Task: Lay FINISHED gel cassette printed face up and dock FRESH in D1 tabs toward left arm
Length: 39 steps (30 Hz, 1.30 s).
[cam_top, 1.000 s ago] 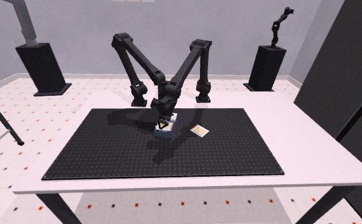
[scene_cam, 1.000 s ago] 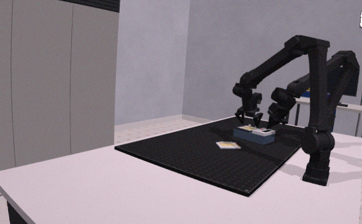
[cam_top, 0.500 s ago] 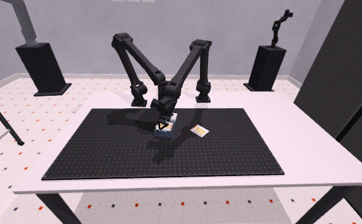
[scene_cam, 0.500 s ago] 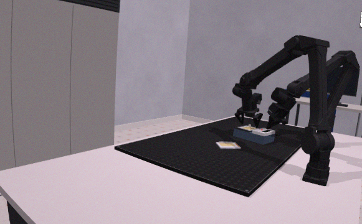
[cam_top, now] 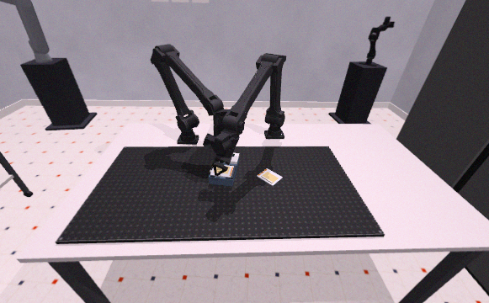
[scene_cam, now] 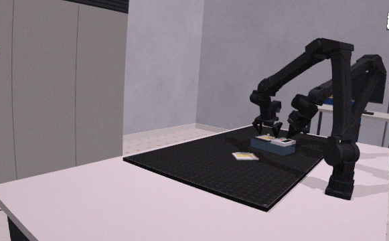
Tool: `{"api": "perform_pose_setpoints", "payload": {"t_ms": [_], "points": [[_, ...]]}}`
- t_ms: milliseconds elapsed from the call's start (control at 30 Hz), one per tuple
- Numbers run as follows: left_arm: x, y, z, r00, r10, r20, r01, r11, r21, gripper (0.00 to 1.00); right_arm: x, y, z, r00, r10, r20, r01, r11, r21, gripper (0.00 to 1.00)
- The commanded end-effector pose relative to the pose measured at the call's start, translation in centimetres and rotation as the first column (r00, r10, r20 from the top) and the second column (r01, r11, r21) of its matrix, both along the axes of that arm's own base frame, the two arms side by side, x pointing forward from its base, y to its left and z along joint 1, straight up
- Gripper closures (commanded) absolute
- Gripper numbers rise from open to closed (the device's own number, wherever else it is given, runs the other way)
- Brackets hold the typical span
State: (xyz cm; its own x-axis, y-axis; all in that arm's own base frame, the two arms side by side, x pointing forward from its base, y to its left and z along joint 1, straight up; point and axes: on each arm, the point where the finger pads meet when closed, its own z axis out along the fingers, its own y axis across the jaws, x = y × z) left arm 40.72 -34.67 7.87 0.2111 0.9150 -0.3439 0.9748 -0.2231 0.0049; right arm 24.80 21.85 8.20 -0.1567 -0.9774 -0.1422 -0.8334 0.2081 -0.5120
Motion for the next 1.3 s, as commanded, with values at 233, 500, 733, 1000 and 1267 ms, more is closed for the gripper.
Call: {"api": "perform_pose_setpoints", "payload": {"t_ms": [233,500,733,1000,1267], "points": [[0.23,0.26,-0.67,1.000,0.013,-0.002,-0.013,1.000,0.001,0.02,-2.97,-3.60,-6.62,0.991,0.000,-0.132,-0.017,0.992,-0.128,1.00],[0.36,0.22,-0.90,1.000,0.014,0.004,-0.014,1.000,-0.003,0.02,-2.97,-3.60,-6.62,0.991,0.000,-0.132,-0.017,0.992,-0.128,1.00],[0.45,0.19,-1.07,1.000,0.014,0.004,-0.014,1.000,-0.003,0.02,-2.97,-3.60,-6.62,0.991,0.000,-0.132,-0.017,0.992,-0.128,1.00],[0.45,0.19,-1.07,1.000,0.014,0.004,-0.014,1.000,-0.003,0.02,-2.97,-3.60,-6.62,0.991,0.000,-0.132,-0.017,0.992,-0.128,1.00],[0.44,0.28,-1.36,1.000,0.015,0.002,-0.015,1.000,-0.002,0.02,-2.97,-3.60,-6.62,0.991,0.000,-0.132,-0.017,0.992,-0.128,1.00]]}}
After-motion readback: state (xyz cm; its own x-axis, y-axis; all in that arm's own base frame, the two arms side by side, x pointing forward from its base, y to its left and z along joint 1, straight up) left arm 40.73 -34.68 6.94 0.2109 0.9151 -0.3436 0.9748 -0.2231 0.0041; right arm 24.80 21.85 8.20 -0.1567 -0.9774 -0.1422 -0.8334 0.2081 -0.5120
